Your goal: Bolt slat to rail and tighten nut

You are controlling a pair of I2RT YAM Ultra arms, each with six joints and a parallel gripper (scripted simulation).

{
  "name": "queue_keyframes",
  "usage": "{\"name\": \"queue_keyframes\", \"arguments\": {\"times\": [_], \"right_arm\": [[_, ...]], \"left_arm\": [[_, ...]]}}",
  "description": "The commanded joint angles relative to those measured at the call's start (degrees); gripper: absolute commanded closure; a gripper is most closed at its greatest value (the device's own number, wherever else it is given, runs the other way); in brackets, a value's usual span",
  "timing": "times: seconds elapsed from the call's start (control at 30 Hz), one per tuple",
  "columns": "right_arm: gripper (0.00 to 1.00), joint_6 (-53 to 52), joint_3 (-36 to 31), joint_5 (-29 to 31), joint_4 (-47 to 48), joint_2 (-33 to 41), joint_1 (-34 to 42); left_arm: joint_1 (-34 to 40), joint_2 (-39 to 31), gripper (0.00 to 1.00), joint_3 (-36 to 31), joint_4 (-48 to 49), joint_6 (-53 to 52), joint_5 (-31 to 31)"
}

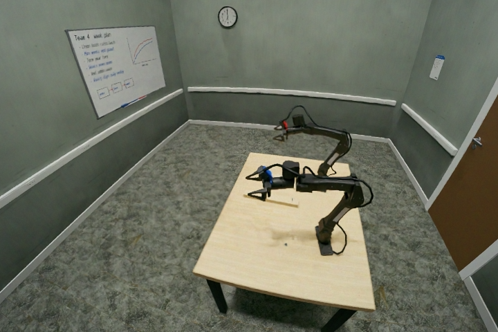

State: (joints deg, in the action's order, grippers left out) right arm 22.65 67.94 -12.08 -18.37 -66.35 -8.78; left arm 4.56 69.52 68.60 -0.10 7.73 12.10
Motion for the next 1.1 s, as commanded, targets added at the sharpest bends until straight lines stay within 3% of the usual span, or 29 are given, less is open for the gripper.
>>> {"name": "queue_keyframes", "arguments": {"times": [0.0,0.17,0.37,1.07], "right_arm": [[0.0,-12.99,-1.86,3.58,7.85,4.29,3.2],[0.0,-22.75,-7.29,8.12,15.82,7.85,7.2],[0.0,-23.2,-7.68,11.73,18.78,6.91,8.97],[0.0,-22.95,-7.65,12.45,19.35,6.52,9.18]], "left_arm": [[-2.36,-5.94,0.0,-4.94,0.22,-5.5,-7.08],[-4.61,-10.64,0.0,-9.48,0.38,-8.08,-11.58],[-5.06,-9.68,0.0,-8.33,0.39,-8.14,-12.44],[-5.1,-9.66,0.0,-8.3,0.37,-8.07,-12.46]]}}
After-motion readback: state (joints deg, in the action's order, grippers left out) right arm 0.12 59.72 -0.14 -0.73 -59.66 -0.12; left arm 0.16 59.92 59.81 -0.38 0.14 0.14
